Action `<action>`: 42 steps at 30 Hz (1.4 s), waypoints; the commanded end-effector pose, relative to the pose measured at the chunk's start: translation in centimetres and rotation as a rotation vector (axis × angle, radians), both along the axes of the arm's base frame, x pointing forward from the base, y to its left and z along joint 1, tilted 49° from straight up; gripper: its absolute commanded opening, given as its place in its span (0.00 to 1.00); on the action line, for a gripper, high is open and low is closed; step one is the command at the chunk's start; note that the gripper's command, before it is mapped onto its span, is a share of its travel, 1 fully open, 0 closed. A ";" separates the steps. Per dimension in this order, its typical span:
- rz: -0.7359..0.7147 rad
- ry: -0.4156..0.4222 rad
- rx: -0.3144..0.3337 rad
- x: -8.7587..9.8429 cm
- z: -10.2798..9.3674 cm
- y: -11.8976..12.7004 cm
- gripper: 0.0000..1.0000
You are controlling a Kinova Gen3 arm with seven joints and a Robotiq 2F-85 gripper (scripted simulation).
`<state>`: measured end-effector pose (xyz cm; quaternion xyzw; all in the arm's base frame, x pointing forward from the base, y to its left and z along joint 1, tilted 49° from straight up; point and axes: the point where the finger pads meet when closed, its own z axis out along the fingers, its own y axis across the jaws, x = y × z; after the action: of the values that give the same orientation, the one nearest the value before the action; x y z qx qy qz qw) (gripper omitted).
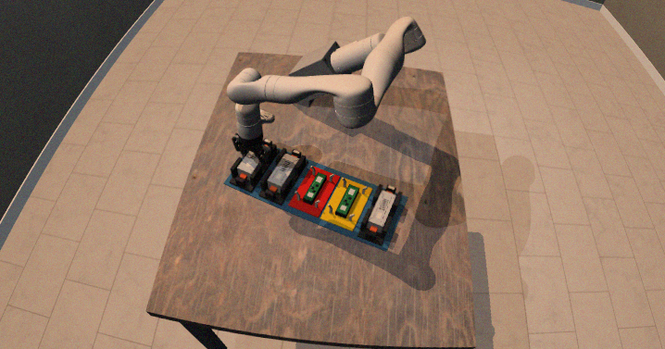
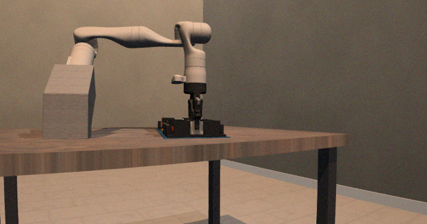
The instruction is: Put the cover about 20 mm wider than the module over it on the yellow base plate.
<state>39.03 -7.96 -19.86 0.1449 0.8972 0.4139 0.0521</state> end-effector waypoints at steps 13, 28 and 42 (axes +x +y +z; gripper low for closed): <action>-0.001 -0.001 -0.001 -0.4 1.4 -1.6 0.00; -0.001 -0.001 -0.001 -0.9 3.0 -3.3 0.00; -0.001 -0.001 -0.001 -1.3 3.9 -4.4 0.01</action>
<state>37.75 -12.29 -15.96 0.1448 0.8972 0.4140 0.0520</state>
